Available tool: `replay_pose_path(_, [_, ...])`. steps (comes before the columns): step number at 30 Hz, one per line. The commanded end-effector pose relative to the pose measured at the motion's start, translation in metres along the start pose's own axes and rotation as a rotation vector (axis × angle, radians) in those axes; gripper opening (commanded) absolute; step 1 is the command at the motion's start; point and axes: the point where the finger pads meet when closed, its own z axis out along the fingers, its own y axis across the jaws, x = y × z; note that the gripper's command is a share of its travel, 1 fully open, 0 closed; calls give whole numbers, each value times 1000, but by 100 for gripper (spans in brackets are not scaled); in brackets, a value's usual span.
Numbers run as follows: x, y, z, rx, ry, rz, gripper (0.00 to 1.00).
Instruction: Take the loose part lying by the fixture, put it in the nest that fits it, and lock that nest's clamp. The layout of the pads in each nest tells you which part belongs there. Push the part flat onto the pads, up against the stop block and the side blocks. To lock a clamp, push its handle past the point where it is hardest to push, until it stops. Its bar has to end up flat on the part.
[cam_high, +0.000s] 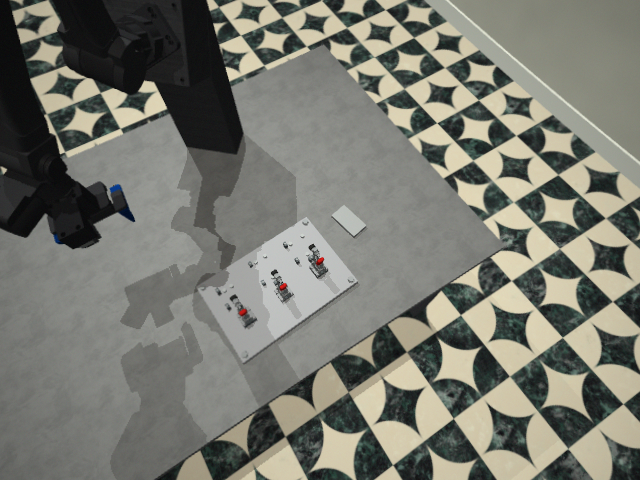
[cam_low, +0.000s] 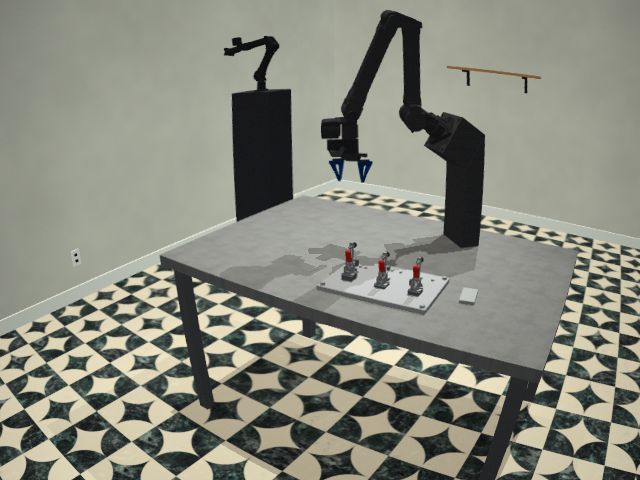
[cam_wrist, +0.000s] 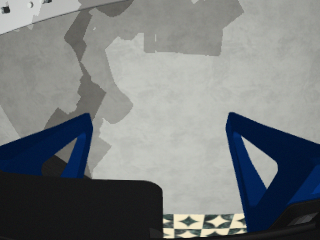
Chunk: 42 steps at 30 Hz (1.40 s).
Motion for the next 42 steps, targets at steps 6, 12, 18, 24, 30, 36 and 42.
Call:
replay_pose_path(6, [-2, -1, -1, 4, -3, -2, 100])
replay_pose_path(12, [-2, -1, -1, 4, -3, -2, 100])
replay_pose_path(18, [-15, -12, -8, 32, -29, -17, 100])
replay_pose_path(24, [-19, -4, 8, 4, -6, 1, 100])
replay_pose_path(30, [-38, 27, 41, -31, 61, 15, 100])
replay_pose_path(36, [-61, 68, 68, -42, 117, 6, 100])
replay_pose_path(42, [-102, 151, 91, -7, 157, -42, 100])
